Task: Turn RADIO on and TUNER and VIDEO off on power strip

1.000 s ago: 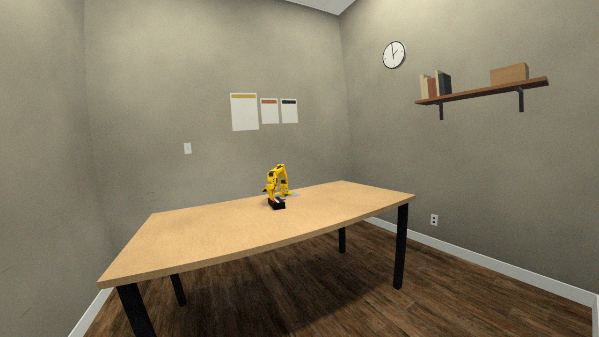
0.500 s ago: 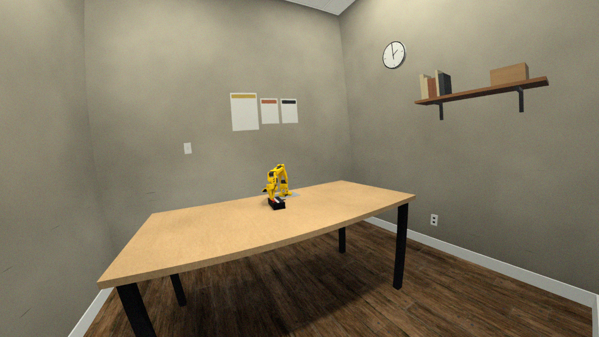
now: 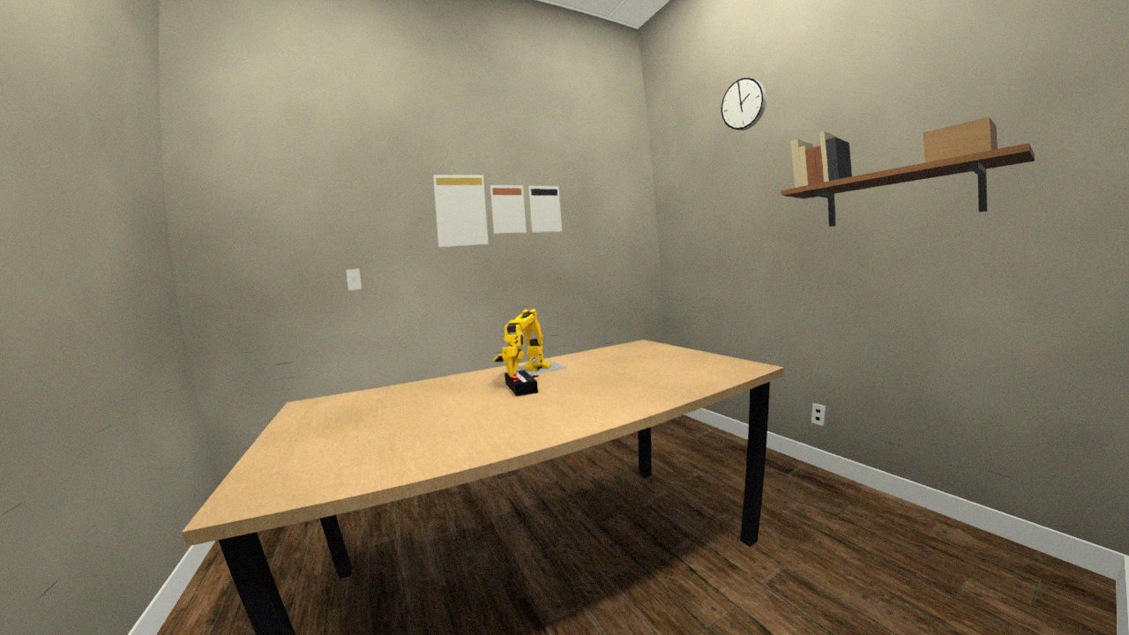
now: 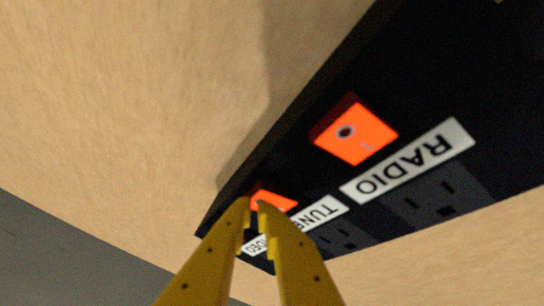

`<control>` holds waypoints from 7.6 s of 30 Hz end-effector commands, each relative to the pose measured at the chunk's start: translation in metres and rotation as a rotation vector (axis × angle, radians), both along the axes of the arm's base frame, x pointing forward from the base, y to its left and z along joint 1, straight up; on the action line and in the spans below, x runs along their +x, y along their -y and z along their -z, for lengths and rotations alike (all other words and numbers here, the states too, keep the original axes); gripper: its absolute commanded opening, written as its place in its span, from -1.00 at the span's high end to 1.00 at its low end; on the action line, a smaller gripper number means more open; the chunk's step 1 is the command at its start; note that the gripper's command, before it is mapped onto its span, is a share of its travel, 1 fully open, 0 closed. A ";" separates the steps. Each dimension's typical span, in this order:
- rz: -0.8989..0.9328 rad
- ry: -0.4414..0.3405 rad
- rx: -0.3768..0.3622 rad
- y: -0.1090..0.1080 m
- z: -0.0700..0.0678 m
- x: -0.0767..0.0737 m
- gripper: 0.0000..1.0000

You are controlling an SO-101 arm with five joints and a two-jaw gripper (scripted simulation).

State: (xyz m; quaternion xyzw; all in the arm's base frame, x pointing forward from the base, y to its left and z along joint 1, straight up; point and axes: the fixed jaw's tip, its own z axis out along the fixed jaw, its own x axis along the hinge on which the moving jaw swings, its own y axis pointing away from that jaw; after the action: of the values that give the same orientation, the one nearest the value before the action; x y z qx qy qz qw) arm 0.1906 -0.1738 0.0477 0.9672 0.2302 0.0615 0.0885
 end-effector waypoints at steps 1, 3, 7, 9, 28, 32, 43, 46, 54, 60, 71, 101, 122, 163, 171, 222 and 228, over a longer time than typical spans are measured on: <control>-0.008 -0.034 0.029 -0.004 0.014 -0.003 1.00; -0.008 -0.034 0.029 -0.004 0.014 -0.004 1.00; -0.008 -0.034 0.029 -0.004 0.014 -0.004 1.00; -0.008 -0.034 0.029 -0.004 0.014 -0.004 1.00; -0.005 -0.034 0.029 -0.004 0.017 -0.005 1.00; -0.006 -0.034 0.029 -0.004 0.013 -0.004 1.00; -0.009 -0.034 0.029 -0.002 -0.002 -0.001 1.00; -0.009 -0.034 0.029 -0.002 -0.007 -0.001 1.00; -0.010 -0.034 0.029 -0.001 -0.012 0.000 1.00; -0.010 -0.034 0.029 -0.002 -0.012 0.000 1.00; -0.003 -0.033 0.031 -0.002 -0.012 0.000 1.00; 0.134 -0.013 0.059 -0.012 -0.013 0.005 1.00; 0.394 0.020 0.113 -0.031 -0.016 0.012 1.00; 1.230 0.094 0.272 -0.098 -0.025 0.023 1.00; 1.471 0.107 0.310 -0.119 -0.027 0.023 1.00; 2.901 0.164 0.407 -0.228 -0.041 0.000 1.00; 3.017 0.171 0.403 -0.236 -0.042 -0.003 1.00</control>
State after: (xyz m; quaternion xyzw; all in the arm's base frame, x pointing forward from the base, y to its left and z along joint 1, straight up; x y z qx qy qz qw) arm 0.1922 0.0586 0.0885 0.3097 -0.9495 0.0034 -0.0511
